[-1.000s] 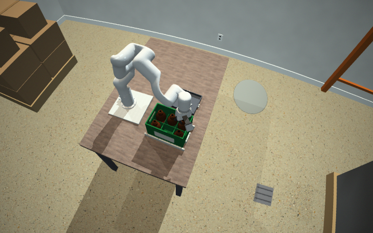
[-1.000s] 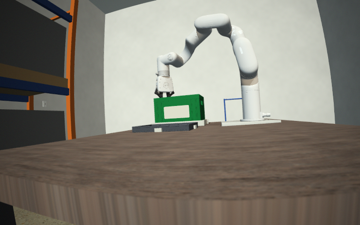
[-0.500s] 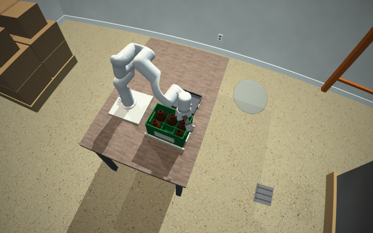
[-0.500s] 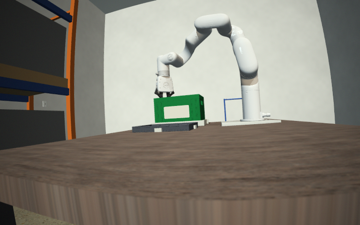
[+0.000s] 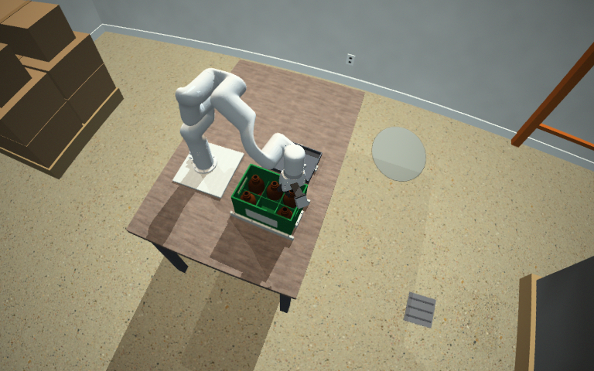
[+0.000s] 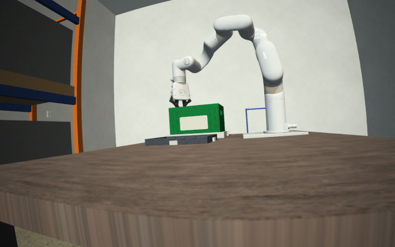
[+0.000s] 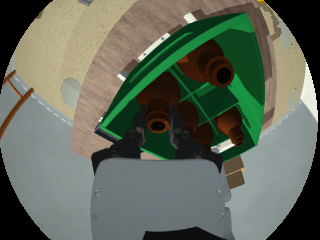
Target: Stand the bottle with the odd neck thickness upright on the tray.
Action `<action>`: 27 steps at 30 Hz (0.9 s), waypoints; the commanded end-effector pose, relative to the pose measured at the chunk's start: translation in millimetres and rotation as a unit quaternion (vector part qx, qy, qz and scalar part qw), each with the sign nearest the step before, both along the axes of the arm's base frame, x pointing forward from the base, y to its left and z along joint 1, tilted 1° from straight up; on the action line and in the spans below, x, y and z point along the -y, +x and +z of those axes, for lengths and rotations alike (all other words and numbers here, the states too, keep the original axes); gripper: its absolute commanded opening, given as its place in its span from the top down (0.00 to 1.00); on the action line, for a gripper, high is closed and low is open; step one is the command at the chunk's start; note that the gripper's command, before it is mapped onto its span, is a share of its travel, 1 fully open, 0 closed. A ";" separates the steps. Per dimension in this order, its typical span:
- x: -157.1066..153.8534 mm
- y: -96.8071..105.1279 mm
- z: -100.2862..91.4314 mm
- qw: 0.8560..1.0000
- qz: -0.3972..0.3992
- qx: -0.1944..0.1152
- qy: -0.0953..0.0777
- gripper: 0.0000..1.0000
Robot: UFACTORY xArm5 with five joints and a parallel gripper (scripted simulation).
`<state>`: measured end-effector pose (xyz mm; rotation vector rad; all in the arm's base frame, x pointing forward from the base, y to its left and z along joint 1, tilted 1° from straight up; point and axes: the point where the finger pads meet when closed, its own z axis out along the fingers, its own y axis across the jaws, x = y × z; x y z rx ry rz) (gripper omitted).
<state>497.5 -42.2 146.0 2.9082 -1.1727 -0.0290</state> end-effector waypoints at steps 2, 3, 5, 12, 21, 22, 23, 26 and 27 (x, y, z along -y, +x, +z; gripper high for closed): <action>-0.2 1.6 4.6 1.000 0.000 0.003 0.000 1.00; -0.3 1.8 5.6 1.000 0.000 0.003 0.000 1.00; -0.5 2.0 7.7 1.000 0.000 0.003 0.000 1.00; -1.4 2.9 16.0 1.000 0.000 0.003 0.000 1.00; -2.2 3.7 24.1 1.000 0.000 0.002 0.000 1.00; -2.3 3.8 25.2 1.000 0.000 0.002 0.000 1.00; -2.4 3.9 26.2 1.000 0.000 0.002 0.000 1.00; -2.7 4.2 28.9 1.000 0.000 0.002 0.000 1.00; -2.8 4.3 29.8 1.000 0.000 0.002 0.000 1.00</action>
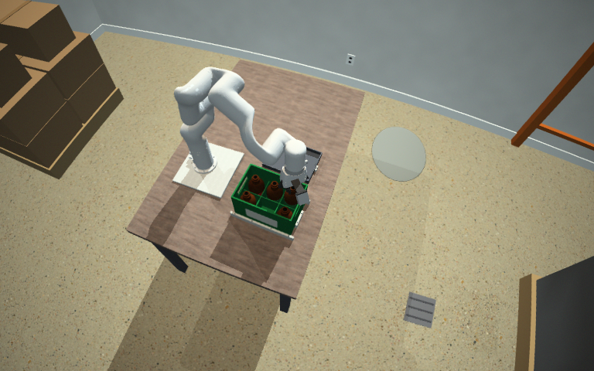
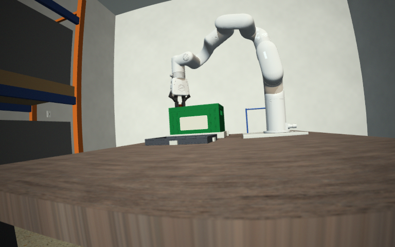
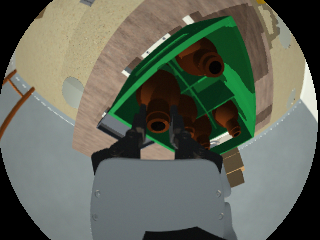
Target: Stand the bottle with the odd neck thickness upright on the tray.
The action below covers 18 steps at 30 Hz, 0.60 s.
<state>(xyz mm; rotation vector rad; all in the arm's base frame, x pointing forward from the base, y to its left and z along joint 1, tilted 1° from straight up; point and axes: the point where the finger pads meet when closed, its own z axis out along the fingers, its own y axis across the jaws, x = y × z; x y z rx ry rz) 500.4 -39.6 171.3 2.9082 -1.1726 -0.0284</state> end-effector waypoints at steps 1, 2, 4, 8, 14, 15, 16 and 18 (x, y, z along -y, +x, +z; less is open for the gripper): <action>-0.2 1.6 5.2 1.000 0.000 0.002 0.000 1.00; -0.3 1.6 5.9 1.000 0.000 0.002 0.000 1.00; -0.4 1.8 7.1 1.000 0.000 0.002 0.000 1.00; -0.6 1.9 8.4 1.000 0.000 0.002 0.000 1.00; -0.7 2.0 9.6 1.000 0.000 0.002 0.000 1.00; -0.7 2.0 9.7 1.000 0.000 0.002 0.000 1.00; -0.7 2.0 9.7 1.000 0.000 0.002 0.000 1.00; -0.7 2.0 9.8 1.000 0.000 0.002 0.000 1.00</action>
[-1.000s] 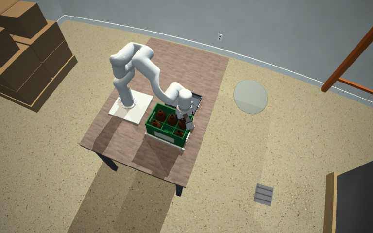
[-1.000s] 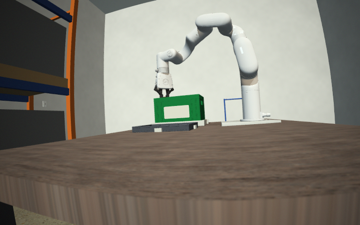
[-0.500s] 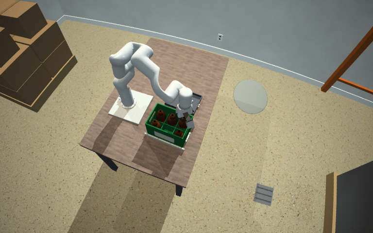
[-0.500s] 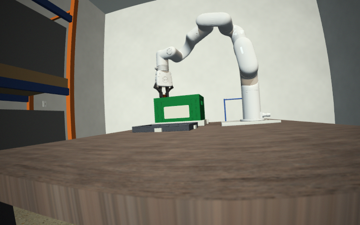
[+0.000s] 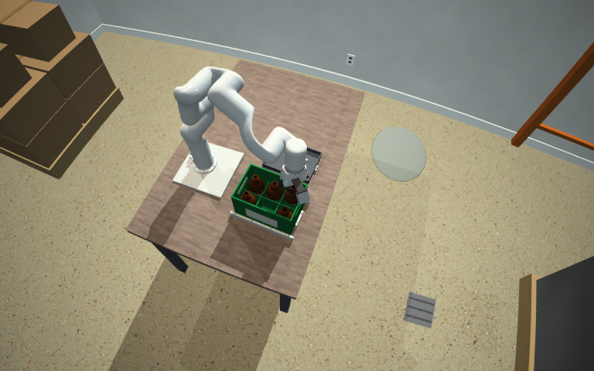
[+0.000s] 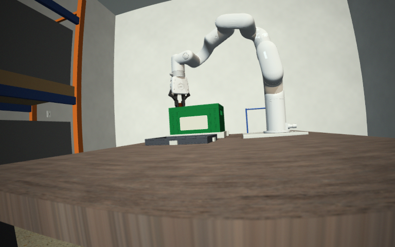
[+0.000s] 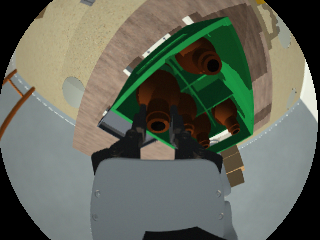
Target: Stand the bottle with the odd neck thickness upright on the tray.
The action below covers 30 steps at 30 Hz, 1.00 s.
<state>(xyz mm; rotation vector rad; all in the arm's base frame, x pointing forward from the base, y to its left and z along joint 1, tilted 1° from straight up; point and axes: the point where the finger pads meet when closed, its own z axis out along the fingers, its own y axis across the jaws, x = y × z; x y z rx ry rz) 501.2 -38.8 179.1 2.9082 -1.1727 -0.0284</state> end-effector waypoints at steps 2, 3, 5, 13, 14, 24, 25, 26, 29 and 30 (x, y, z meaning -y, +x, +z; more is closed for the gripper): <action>0.1 1.2 2.0 1.000 0.000 0.002 0.000 1.00; 0.1 1.2 2.0 1.000 0.000 0.002 0.000 1.00; 0.1 1.2 2.0 1.000 0.000 0.002 0.000 1.00; 0.1 1.2 2.0 1.000 0.000 0.002 0.000 1.00; 0.1 1.2 2.0 1.000 0.000 0.002 0.000 1.00; 0.0 1.2 3.8 1.000 0.000 0.002 0.000 1.00; 0.0 1.2 3.8 1.000 0.000 0.002 0.000 1.00; 0.0 1.2 4.3 1.000 0.000 0.002 0.000 1.00; -0.1 1.2 6.0 1.000 0.000 0.002 0.000 1.00; -0.1 1.2 6.8 1.000 0.000 0.002 0.000 1.00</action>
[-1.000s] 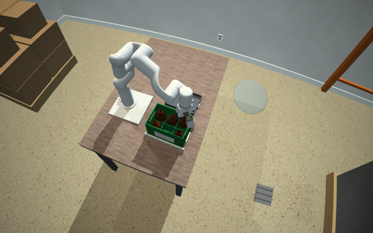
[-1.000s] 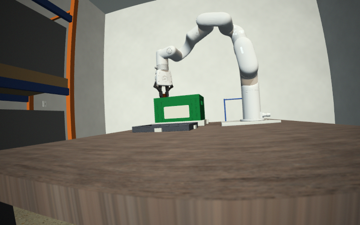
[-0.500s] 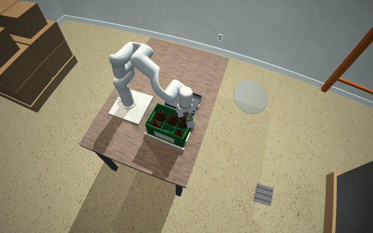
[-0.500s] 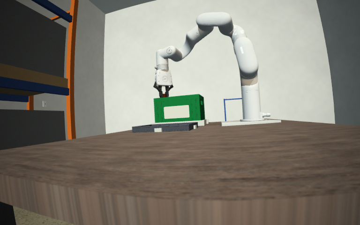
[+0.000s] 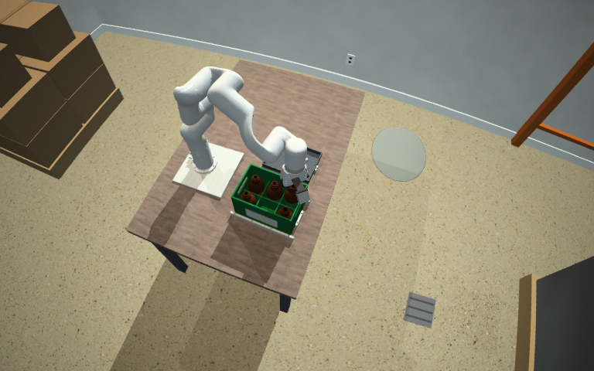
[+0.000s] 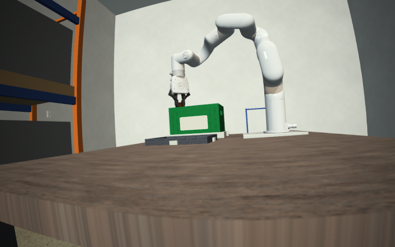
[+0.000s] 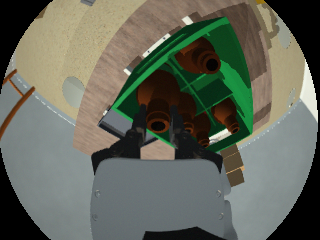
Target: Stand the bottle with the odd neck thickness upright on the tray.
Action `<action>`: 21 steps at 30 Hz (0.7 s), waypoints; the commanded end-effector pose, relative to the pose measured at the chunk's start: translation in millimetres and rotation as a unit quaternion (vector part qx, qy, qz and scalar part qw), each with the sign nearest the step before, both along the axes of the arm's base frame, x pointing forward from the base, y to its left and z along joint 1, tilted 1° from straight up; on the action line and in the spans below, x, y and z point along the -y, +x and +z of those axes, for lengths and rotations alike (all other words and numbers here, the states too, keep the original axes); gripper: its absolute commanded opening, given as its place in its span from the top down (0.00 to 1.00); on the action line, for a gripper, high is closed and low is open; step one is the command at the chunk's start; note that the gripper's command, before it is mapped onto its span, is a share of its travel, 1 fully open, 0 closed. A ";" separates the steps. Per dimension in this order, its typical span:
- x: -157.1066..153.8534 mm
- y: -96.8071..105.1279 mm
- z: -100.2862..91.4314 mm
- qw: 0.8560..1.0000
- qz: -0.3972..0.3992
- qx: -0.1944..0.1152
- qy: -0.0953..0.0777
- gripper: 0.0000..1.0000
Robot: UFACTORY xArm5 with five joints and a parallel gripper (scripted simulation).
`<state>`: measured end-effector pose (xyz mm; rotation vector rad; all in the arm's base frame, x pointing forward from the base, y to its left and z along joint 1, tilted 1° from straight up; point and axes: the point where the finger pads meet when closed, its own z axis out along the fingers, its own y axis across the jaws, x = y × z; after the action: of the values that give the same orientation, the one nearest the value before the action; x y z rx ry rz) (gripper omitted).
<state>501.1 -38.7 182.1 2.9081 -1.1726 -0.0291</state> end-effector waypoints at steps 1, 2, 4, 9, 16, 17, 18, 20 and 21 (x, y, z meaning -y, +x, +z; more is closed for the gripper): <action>0.0 1.3 4.6 1.000 0.000 0.003 0.000 1.00; 0.0 1.3 5.4 1.000 0.000 0.003 0.000 1.00; -0.1 1.3 7.2 1.000 0.000 0.003 0.000 1.00; -0.1 1.4 12.6 1.000 0.000 0.003 0.000 1.00; -0.1 1.5 18.6 1.000 0.000 0.003 0.000 1.00; -0.1 1.5 19.9 1.000 0.000 0.003 0.000 1.00; -0.1 1.6 21.1 1.000 0.000 0.003 0.000 1.00; -0.1 1.6 23.6 1.000 0.000 0.003 0.000 1.00; -0.1 1.7 24.7 1.000 0.000 0.003 0.000 1.00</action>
<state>501.7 -38.5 201.5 2.9082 -1.1727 -0.0281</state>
